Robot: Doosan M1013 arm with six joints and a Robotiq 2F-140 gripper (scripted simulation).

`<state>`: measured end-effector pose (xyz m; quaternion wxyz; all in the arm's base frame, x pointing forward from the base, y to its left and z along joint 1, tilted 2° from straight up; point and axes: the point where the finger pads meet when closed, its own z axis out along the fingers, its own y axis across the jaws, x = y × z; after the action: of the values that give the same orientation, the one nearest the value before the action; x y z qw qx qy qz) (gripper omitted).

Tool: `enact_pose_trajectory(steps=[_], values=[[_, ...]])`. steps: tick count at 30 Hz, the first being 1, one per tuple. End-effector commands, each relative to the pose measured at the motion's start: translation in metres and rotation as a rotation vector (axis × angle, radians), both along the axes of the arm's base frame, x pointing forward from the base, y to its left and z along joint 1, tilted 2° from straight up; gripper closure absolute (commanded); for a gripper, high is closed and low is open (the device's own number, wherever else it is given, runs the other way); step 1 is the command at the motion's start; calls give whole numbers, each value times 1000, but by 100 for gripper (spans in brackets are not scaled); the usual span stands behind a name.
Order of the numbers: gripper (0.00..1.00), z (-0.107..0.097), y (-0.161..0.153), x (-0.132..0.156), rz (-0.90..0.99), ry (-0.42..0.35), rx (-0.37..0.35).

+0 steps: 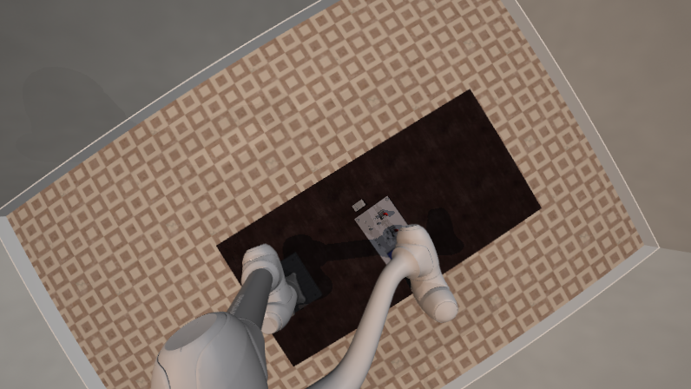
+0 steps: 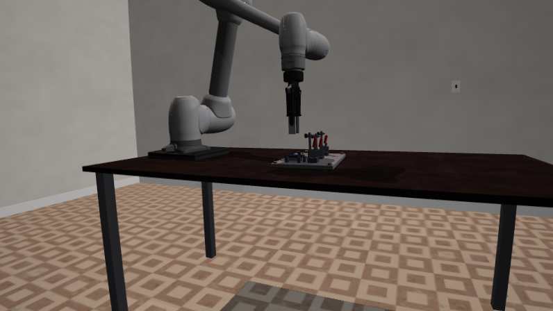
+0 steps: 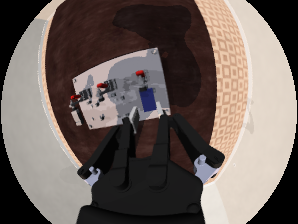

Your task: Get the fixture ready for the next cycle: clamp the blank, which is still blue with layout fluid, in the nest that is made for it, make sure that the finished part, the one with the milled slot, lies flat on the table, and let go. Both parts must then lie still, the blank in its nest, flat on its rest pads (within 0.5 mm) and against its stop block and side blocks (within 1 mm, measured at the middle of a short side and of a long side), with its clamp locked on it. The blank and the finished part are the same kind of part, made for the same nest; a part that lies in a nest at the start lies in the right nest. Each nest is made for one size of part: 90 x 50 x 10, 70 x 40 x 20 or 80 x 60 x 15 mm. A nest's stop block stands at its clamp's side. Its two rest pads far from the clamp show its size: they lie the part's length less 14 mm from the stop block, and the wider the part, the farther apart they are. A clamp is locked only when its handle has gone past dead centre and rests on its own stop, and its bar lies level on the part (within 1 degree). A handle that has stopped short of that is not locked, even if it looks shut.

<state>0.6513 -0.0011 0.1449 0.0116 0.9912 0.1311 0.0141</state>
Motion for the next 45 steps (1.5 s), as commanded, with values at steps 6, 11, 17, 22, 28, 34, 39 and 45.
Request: enact_pose_trajectory(steps=[6, 11, 17, 22, 28, 34, 39, 45], values=[[72, 0, 4, 14, 0, 0, 0], [72, 1, 12, 45, 0, 0, 0], [72, 1, 19, 71, 0, 0, 0], [72, 2, 21, 77, 0, 0, 0], [72, 0, 21, 77, 0, 0, 0], [72, -7, 21, 77, 0, 0, 0], [72, -14, 20, 77, 0, 0, 0], [72, -19, 20, 77, 0, 0, 0]])
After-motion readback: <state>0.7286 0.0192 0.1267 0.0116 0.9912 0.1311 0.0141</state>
